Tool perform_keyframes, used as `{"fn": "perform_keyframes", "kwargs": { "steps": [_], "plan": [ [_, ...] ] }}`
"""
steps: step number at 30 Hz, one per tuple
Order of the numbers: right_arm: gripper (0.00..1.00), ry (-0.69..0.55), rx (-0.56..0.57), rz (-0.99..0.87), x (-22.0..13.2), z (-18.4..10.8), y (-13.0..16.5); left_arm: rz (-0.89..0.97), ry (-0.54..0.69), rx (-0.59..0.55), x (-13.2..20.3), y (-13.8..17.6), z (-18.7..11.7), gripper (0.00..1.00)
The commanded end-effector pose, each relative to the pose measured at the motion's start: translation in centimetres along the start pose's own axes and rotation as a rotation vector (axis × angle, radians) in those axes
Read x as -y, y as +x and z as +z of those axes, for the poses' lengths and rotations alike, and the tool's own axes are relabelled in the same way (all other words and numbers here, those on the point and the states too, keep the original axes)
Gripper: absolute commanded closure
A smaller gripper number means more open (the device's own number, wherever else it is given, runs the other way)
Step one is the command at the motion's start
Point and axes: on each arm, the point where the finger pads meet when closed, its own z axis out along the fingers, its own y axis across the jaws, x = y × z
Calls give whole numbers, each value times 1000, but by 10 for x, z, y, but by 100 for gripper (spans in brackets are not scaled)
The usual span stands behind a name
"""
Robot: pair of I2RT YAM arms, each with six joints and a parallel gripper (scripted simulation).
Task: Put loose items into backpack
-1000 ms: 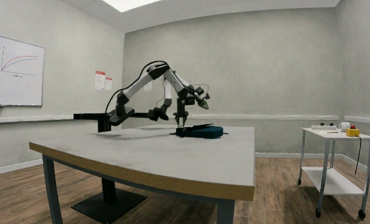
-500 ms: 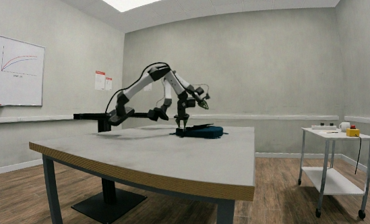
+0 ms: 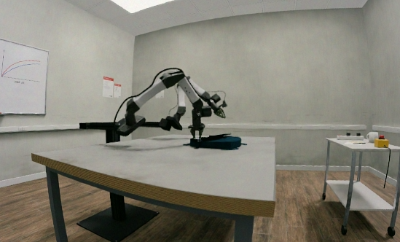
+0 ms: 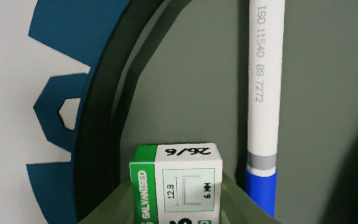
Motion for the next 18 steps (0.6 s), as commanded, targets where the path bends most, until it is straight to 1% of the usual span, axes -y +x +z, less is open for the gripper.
{"fn": "perform_keyframes", "kwargs": {
  "steps": [1, 5, 7, 9, 12, 18],
  "plan": [
    [71, -1, -3, 0, 1, 8, 4, 2, -3, 11, -1, -4, -2, 10],
    [71, -1, -2, 0, 1, 9, 4, 2, -3, 11, -1, -4, -2, 10],
    [71, -11, -10, -3, -3, 14, 5, 2, -3, 11, -1, -4, -2, 10],
    [71, 2, -1, 2, 2, 9, 5, 2, -3, 11, -1, -4, -2, 10],
    [71, -9, -8, -3, -2, 17, 5, 2, -3, 11, -1, -4, -2, 10],
    [71, -16, -14, -6, -5, 21, 8, 2, -3, 11, -1, -4, -2, 10]
  ]
}}
